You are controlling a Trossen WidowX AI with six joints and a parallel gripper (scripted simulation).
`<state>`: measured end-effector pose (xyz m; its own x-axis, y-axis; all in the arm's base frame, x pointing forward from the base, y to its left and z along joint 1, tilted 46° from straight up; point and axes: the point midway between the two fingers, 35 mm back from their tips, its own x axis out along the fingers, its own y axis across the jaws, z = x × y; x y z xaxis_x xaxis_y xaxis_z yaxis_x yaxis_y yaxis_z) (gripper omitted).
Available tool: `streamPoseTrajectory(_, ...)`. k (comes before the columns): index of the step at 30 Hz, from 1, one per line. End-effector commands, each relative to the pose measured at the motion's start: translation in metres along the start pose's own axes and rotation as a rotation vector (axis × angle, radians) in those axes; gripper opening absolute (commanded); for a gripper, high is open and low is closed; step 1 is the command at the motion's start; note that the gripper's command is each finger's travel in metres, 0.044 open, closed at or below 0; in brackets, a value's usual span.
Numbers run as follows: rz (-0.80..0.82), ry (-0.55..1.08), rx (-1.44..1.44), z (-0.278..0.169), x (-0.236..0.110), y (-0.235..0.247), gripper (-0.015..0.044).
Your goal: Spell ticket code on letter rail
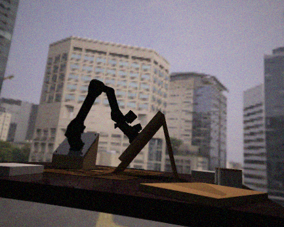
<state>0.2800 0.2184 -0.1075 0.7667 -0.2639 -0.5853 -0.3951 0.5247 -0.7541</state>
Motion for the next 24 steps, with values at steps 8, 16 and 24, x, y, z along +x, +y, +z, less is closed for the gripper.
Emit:
streamPoseTrajectory(8, -0.033, -0.055, 0.228, 0.0092, -0.0055, -0.0082, 0.0)
streamPoseTrajectory(16, -0.034, -0.055, 0.228, 0.0093, -0.0054, -0.0087, 0.0)
streamPoseTrajectory(24, -0.034, -0.055, 0.227, 0.0087, -0.0052, -0.0122, 0.0)
